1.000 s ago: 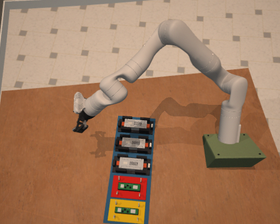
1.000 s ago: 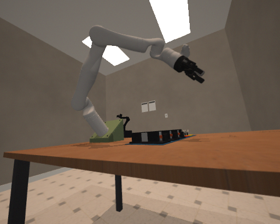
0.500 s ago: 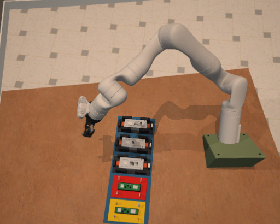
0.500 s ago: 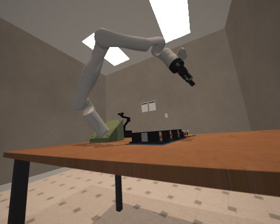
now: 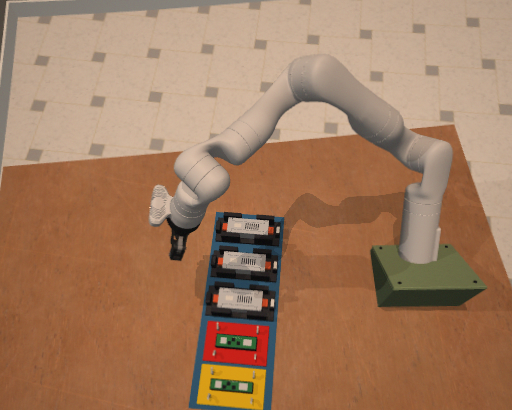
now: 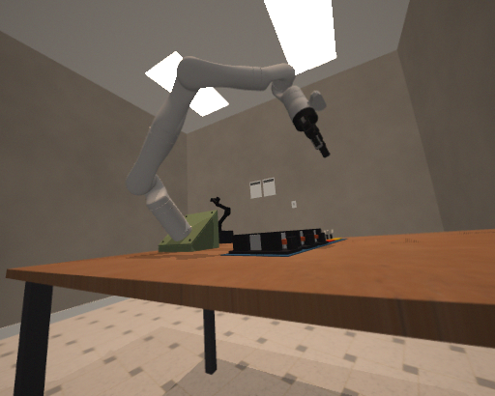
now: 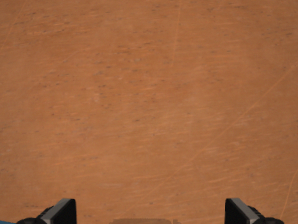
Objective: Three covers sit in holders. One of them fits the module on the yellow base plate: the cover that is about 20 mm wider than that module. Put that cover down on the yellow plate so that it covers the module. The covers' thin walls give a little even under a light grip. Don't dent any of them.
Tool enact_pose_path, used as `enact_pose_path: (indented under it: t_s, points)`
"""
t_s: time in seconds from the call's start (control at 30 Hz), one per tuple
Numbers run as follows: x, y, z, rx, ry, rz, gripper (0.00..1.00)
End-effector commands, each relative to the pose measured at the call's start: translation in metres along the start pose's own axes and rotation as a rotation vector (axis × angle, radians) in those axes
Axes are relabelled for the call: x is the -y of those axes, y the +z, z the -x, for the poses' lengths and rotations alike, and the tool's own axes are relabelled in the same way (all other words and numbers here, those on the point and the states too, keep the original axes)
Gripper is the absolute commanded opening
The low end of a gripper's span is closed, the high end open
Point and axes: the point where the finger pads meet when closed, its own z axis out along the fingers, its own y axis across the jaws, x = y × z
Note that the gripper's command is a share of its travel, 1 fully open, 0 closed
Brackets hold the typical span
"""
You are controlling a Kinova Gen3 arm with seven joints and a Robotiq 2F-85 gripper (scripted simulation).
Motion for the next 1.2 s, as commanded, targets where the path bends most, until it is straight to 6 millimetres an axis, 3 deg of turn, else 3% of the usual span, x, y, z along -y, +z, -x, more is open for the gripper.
enact_pose_path:
  t_s: [0.0,0.27,0.5,0.83,1.07,1.17]
  points:
    - [0.005,-0.005,0.009,0.036,0.009,0.002,1.00]
    - [0.025,-0.021,0.050,0.199,0.046,0.019,1.00]
    - [0.025,-0.021,0.050,0.199,0.046,0.019,1.00]
    - [0.050,-0.041,0.100,0.307,0.071,0.030,1.00]
    - [0.050,-0.041,0.100,0.307,0.071,0.030,1.00]
    - [0.057,-0.047,0.114,0.306,0.071,0.030,1.00]
